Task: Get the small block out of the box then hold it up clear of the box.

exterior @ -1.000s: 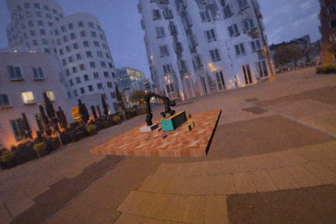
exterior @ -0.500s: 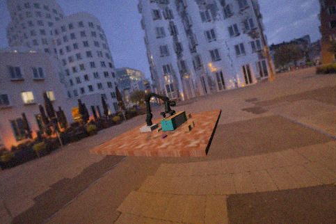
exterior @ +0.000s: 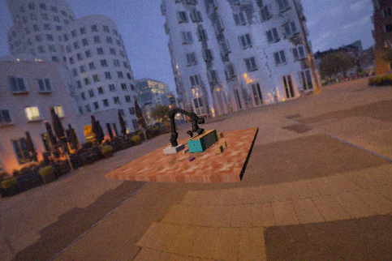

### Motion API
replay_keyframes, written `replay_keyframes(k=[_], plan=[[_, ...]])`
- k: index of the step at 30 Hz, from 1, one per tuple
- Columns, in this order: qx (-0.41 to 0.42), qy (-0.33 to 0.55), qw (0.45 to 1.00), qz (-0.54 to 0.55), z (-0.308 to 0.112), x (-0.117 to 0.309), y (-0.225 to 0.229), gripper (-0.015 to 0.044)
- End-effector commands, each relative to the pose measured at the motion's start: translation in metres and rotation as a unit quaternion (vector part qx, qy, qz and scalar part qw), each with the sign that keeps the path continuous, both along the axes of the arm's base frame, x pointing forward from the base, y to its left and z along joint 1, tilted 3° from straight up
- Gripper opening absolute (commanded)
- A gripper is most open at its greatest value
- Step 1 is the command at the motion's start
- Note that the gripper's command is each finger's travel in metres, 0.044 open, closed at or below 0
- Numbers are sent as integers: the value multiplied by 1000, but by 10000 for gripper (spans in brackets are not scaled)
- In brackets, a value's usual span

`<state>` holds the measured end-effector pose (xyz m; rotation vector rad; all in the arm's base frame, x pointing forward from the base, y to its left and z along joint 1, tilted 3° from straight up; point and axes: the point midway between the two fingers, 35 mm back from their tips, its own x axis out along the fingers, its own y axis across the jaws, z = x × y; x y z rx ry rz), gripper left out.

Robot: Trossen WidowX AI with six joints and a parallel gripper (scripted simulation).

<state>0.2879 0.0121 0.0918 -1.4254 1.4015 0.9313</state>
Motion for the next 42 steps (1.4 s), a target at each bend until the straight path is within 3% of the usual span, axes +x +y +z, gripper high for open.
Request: replay_keyframes(k=[1, 42], plan=[[-2, 2, 1000, 1, -1, -1, -6, 400], [-3, 2, 1000, 1, -1, -2, -23, 400]])
